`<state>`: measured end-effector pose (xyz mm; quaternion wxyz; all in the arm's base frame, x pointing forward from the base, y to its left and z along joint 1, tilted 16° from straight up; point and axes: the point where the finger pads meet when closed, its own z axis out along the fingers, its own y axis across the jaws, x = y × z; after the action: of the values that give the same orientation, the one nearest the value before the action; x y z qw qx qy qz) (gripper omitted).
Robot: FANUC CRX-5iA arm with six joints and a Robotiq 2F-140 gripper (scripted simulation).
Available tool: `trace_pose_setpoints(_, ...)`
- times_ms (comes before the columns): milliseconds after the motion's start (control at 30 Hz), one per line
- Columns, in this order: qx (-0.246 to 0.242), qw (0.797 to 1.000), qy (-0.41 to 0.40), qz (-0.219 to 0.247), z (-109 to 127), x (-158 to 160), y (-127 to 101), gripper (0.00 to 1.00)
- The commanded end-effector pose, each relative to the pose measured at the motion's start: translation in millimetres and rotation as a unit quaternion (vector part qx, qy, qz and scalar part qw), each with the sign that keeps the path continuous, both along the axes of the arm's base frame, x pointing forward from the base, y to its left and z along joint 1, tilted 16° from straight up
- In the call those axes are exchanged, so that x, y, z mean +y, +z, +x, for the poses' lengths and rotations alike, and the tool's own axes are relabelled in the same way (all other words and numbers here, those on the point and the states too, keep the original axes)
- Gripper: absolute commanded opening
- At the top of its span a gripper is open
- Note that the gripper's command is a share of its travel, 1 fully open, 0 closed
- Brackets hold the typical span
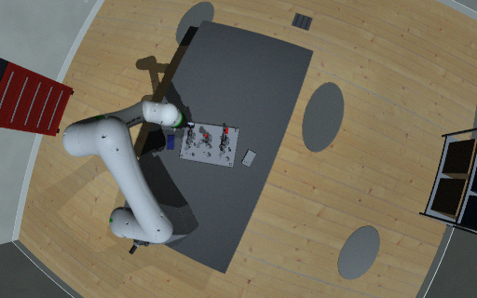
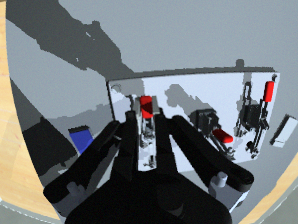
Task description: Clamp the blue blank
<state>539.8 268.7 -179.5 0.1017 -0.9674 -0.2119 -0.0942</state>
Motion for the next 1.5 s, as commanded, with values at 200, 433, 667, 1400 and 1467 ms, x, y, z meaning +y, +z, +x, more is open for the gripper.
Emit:
trace_pose_setpoints(200,0.0,1.0,0.0,0.0,-5,-3,4,0.0)
trace_pose_setpoints(433,0.0,1.0,0.0,0.0,-8,-5,6,0.0)
trace_pose_setpoints(667,0.0,1.0,0.0,0.0,-14,-8,9,0.0)
trace_pose_setpoints(1400,0.0,1.0,0.0,0.0,-28,-16,11,0.0)
trace_pose_setpoints(1467,0.0,1.0,0.0,0.0,-28,-16,11,0.0)
